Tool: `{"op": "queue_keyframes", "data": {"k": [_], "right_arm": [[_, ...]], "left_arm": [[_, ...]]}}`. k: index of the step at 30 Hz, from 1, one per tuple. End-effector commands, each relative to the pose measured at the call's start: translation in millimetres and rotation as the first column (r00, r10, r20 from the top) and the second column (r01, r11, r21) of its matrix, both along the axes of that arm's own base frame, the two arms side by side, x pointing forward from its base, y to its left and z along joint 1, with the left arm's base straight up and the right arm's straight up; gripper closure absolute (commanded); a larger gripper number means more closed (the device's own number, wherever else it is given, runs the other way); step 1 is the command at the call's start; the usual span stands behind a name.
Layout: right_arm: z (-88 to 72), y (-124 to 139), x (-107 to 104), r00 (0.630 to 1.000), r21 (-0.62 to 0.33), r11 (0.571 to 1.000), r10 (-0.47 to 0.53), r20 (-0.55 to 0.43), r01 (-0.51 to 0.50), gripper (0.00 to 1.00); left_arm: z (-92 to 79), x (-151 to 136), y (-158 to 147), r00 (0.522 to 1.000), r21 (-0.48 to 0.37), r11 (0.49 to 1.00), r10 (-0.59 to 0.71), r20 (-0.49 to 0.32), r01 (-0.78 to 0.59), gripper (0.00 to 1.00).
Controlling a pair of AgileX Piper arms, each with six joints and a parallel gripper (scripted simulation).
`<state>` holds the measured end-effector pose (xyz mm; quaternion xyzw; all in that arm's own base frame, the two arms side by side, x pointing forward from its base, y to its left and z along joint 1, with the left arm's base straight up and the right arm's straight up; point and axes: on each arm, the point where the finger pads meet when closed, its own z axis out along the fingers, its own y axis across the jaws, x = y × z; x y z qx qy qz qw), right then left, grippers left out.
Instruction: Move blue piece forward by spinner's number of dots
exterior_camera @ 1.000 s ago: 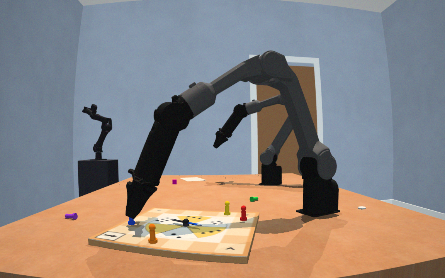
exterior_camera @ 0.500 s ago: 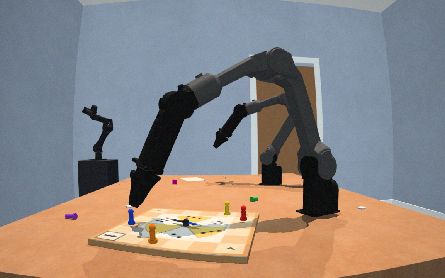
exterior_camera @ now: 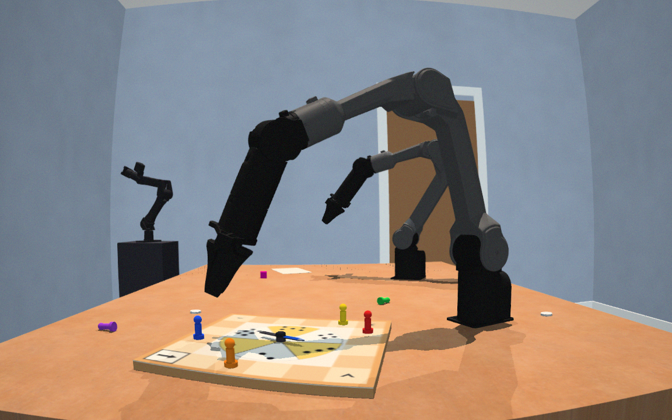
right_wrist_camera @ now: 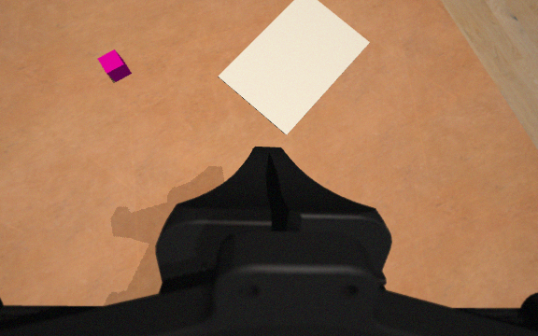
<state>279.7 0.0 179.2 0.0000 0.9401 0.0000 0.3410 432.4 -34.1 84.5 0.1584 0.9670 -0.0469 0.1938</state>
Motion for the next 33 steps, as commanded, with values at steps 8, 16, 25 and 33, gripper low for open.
{"op": "queue_keyframes", "data": {"k": [8, 16, 25, 33], "right_arm": [[0.4, 0.0, 0.2, 1.0, 0.0, 1.0, 0.0, 0.001, 0.0, 1.0], [0.7, 0.0, 0.3, 1.0, 0.0, 1.0, 0.0, 0.002, 0.0, 1.0], [1.8, 0.0, 0.8, 1.0, 0.0, 1.0, 0.0, 0.005, 0.0, 1.0], [2.0, 0.0, 0.7, 1.0, 0.0, 1.0, 0.0, 0.007, 0.0, 1.0]], "left_arm": [[6.3, 0.9, 0.7, 1.0, 0.0, 1.0, 0.001, 0.011, -0.001, 0.67], [20.7, -10.8, 3.9, 0.999, 0.004, 0.999, 0.031, 0.035, -0.031, 0.67], [53.3, -47.0, 12.5, 0.989, 0.003, 0.993, 0.114, 0.099, -0.115, 0.67], [81.9, -97.4, 23.6, 0.958, -0.015, 0.976, 0.217, 0.189, -0.218, 0.67]]}}
